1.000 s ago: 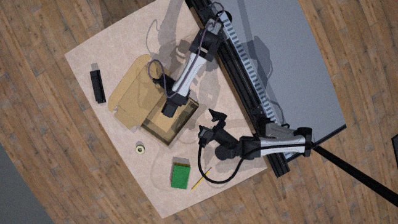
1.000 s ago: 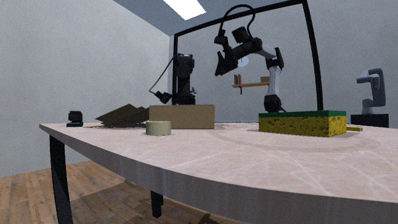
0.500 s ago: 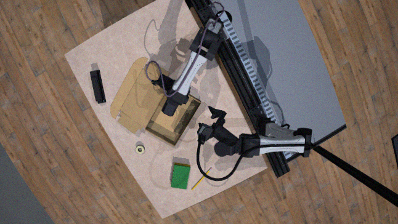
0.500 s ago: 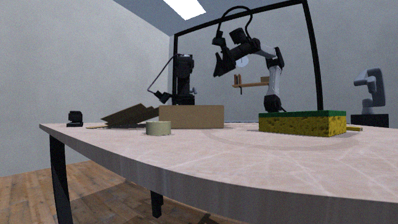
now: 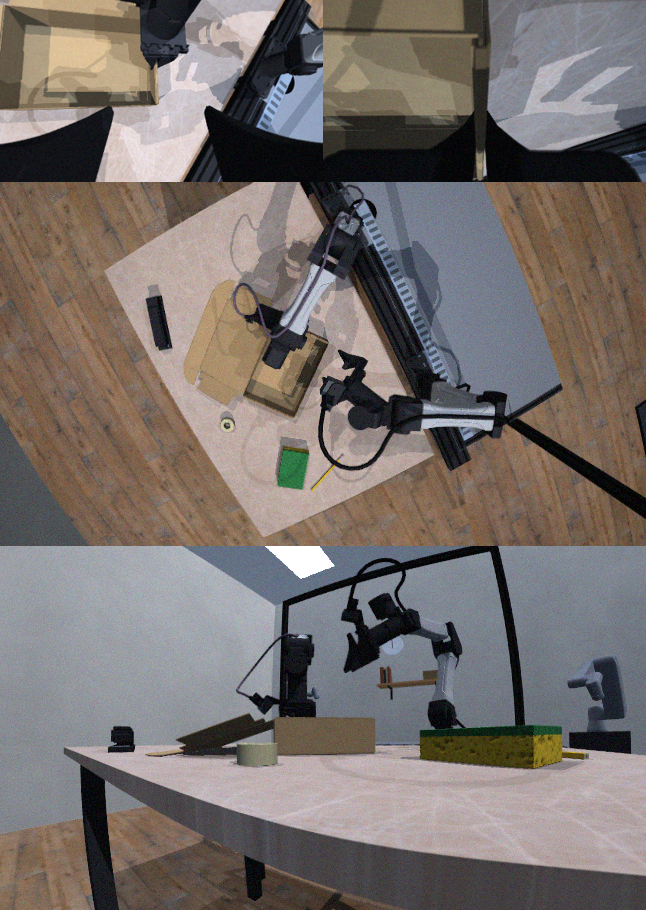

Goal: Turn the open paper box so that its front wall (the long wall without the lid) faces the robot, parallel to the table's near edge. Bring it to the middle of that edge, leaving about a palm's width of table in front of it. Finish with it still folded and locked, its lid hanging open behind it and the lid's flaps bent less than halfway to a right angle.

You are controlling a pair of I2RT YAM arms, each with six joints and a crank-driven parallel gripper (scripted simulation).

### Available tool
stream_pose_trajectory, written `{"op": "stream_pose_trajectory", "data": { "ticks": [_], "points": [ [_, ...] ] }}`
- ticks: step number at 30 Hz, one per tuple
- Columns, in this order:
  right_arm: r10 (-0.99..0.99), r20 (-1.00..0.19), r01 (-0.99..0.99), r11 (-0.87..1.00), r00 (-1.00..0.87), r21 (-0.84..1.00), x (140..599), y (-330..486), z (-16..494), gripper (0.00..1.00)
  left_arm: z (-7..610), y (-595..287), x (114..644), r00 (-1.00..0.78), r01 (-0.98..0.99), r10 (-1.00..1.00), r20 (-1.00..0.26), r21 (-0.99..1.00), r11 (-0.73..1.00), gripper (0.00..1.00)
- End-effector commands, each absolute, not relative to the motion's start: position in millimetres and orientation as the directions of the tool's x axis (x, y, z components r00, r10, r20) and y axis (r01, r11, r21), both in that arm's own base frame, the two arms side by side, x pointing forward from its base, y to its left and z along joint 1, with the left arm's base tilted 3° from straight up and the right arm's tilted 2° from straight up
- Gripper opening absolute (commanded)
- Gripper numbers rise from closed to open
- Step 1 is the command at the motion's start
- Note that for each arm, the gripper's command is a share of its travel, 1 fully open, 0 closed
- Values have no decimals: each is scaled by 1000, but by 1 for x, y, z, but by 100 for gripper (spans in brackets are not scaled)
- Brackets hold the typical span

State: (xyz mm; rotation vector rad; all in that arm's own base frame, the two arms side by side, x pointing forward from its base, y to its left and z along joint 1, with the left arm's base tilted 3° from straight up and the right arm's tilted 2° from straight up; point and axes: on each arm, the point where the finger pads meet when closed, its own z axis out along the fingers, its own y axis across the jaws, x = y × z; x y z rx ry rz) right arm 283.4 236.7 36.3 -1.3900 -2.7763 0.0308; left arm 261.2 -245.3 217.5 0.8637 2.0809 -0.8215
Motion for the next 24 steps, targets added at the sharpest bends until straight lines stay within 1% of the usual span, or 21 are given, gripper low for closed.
{"op": "stream_pose_trajectory", "data": {
  "ticks": [1,24],
  "points": [
    [771,2,771,637,-637,11,289,230,44,0,217,-250,266,-505,768,298,-810,-264,583,100],
    [649,-3,649,761,-761,9,280,217,44,0,224,-264,264,-496,774,294,-817,-262,577,100]
  ]
}}
